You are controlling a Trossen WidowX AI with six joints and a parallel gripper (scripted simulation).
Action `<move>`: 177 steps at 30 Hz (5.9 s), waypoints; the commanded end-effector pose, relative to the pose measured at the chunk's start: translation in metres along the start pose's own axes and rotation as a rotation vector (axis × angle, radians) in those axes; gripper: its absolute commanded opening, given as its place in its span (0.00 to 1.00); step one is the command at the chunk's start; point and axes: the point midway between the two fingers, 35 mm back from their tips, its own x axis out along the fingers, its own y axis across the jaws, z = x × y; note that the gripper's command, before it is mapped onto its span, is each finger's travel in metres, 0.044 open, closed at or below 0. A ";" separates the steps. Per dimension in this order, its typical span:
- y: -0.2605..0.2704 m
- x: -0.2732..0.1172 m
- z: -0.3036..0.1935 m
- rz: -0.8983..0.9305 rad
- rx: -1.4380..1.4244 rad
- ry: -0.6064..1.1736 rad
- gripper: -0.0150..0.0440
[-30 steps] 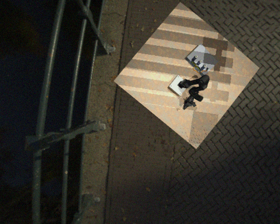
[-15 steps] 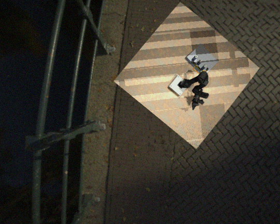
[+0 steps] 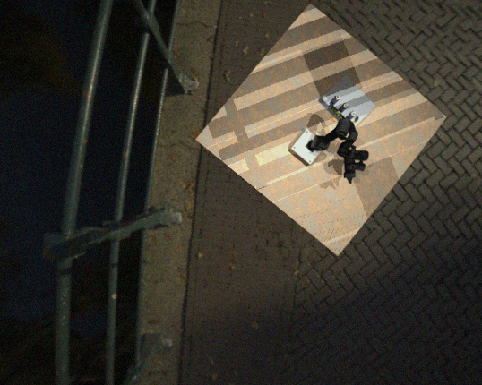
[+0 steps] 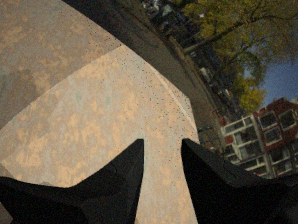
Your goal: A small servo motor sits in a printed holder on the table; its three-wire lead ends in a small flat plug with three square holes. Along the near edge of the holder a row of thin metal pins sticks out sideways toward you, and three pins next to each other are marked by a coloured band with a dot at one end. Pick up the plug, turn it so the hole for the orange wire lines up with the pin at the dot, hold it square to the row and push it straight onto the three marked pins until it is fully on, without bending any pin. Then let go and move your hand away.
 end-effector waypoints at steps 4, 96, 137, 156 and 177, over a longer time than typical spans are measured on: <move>0.023 -0.025 0.046 0.129 0.052 -0.162 0.45; 0.171 -0.425 0.141 1.456 -0.592 -0.606 0.45; 0.260 -0.322 0.072 1.294 -1.155 -0.089 0.45; 0.253 -0.326 0.078 1.294 -1.155 -0.089 0.25; 0.195 -0.364 0.061 1.292 -1.103 -0.043 0.25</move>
